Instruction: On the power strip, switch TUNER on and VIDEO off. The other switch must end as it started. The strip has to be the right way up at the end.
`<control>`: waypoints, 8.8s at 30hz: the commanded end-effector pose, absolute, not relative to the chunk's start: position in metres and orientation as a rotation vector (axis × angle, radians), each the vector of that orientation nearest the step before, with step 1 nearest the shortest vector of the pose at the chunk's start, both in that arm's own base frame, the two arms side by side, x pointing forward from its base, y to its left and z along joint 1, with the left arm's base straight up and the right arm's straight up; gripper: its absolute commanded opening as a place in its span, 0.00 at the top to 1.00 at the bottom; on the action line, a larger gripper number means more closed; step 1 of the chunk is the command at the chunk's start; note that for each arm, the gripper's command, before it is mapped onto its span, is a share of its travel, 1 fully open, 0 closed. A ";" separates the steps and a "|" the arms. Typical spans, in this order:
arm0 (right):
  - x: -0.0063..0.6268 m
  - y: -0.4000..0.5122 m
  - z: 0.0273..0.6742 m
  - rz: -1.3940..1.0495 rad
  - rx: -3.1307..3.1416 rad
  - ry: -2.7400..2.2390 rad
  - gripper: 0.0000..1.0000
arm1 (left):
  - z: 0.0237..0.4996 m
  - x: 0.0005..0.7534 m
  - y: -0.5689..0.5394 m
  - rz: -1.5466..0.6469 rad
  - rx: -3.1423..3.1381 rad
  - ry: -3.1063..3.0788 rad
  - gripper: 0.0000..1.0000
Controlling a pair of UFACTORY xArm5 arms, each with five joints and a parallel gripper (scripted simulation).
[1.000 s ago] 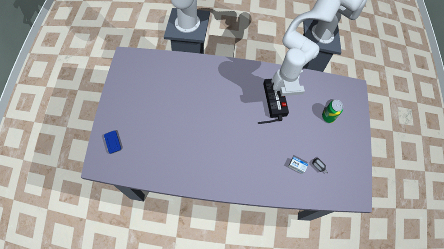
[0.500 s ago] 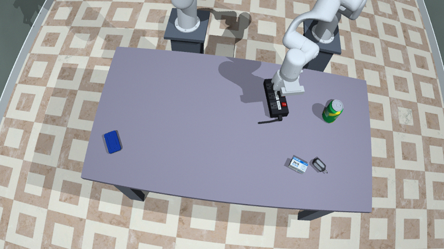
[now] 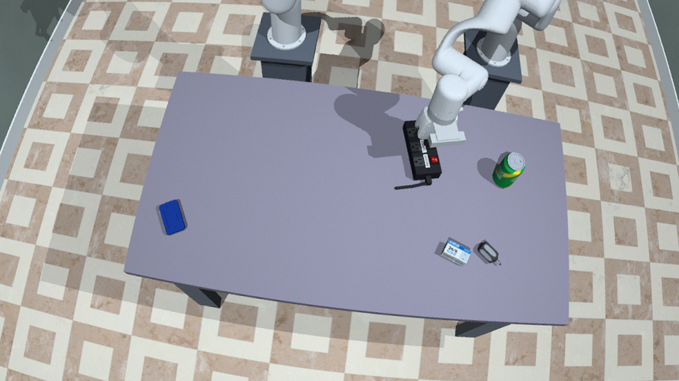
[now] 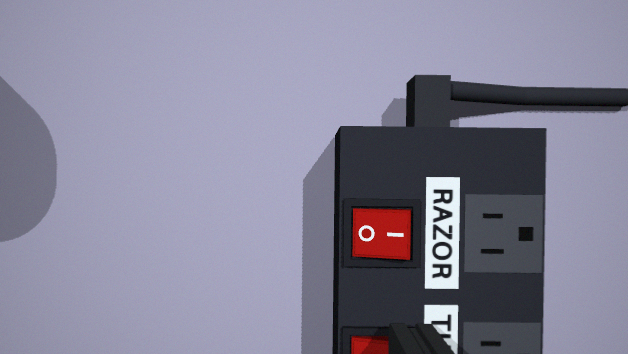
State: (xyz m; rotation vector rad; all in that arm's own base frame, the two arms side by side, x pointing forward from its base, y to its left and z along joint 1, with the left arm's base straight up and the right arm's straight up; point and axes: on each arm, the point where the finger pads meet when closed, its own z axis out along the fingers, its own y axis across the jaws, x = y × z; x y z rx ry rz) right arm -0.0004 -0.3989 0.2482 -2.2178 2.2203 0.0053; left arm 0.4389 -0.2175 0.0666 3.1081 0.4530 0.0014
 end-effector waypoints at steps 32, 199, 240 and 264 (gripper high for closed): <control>0.000 -0.400 0.250 0.000 -2.220 2.223 0.00 | 0.067 0.440 -0.218 0.005 3.106 0.453 1.00; 0.000 -0.400 0.250 0.000 -2.220 2.223 0.00 | 0.079 0.390 -0.214 0.005 3.106 0.453 1.00; 0.000 -0.400 0.250 0.000 -2.220 2.223 0.00 | 0.073 0.390 -0.214 0.005 3.106 0.453 1.00; 0.000 -0.400 0.250 0.000 -2.220 2.223 0.00 | 0.069 0.390 -0.214 0.005 3.106 0.453 1.00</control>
